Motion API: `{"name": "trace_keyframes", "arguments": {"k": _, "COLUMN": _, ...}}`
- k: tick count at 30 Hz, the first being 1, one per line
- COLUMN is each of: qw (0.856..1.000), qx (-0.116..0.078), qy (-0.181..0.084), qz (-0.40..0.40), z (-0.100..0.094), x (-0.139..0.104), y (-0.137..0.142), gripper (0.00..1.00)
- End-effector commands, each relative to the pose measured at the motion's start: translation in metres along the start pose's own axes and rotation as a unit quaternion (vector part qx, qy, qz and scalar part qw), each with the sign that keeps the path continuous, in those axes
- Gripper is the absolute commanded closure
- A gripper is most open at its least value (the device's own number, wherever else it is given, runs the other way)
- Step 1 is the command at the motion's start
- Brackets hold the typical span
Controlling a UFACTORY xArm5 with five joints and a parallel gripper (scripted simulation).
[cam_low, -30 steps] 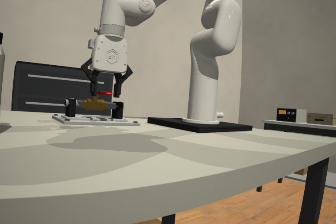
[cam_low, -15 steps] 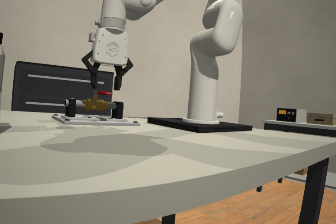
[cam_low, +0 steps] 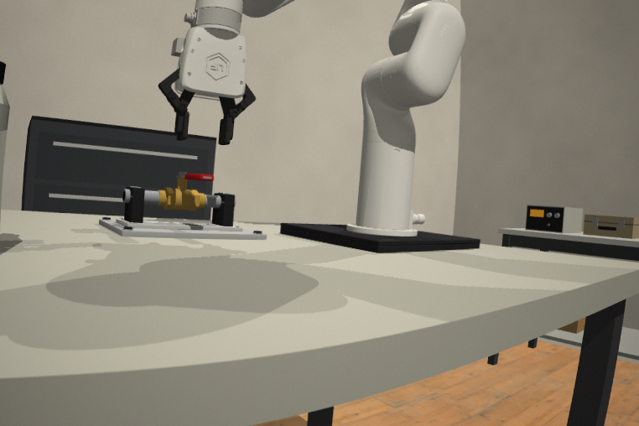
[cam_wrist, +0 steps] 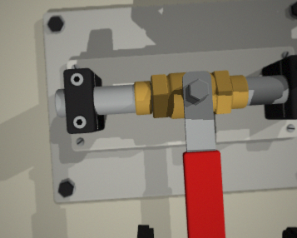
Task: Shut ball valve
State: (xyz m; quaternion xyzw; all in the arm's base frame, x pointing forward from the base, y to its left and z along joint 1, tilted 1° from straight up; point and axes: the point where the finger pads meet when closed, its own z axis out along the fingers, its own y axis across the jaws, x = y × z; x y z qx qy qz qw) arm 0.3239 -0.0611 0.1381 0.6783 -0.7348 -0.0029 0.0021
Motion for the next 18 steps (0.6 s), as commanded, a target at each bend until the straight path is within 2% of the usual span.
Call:
{"name": "trace_keyframes", "arguments": {"k": 1, "qw": 1.000, "qx": 0.001, "qy": 0.000, "qz": 0.000, "z": -0.0118, "x": 0.0002, "y": -0.0007, "gripper": 0.31}}
{"name": "trace_keyframes", "arguments": {"k": 14, "qw": 1.000, "qx": 0.001, "qy": 0.000, "qz": 0.000, "z": -0.0202, "x": 0.0003, "y": -0.0006, "gripper": 0.31}}
{"name": "trace_keyframes", "arguments": {"k": 15, "qw": 1.000, "qx": 0.001, "qy": 0.000, "qz": 0.000, "z": -0.0202, "x": 0.0003, "y": -0.0006, "gripper": 1.00}}
{"name": "trace_keyframes", "arguments": {"k": 18, "qw": 1.000, "qx": 0.001, "qy": 0.000, "qz": 0.000, "z": -0.0202, "x": 0.0003, "y": -0.0006, "gripper": 1.00}}
